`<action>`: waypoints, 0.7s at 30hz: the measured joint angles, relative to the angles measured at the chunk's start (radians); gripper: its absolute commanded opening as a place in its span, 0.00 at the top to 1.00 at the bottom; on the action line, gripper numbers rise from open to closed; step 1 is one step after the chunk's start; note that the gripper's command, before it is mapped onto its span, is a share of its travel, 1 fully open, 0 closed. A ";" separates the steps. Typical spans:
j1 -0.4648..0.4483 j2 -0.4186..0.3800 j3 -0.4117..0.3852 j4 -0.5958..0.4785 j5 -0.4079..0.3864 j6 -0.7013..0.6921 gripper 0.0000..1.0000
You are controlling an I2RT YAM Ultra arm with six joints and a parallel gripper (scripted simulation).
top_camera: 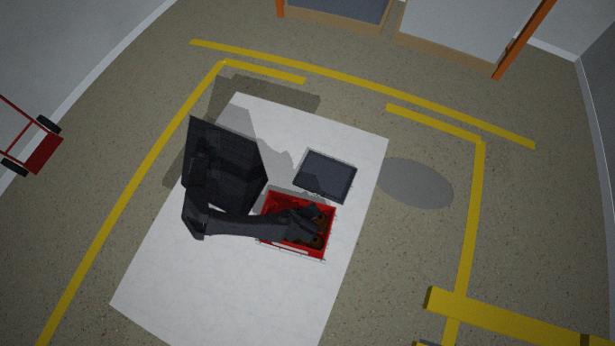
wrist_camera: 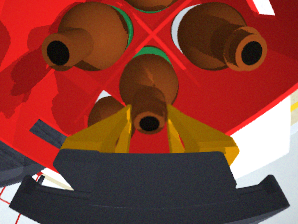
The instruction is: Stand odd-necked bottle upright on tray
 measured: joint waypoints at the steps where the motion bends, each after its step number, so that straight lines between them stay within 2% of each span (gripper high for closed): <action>1: 0.000 0.000 0.000 0.000 0.000 0.000 1.00; 4: 0.000 0.000 0.000 0.000 0.000 0.000 1.00; 5: 0.000 0.000 0.000 0.000 0.000 0.000 0.39; 21: 0.000 0.000 0.000 0.000 0.000 0.000 0.39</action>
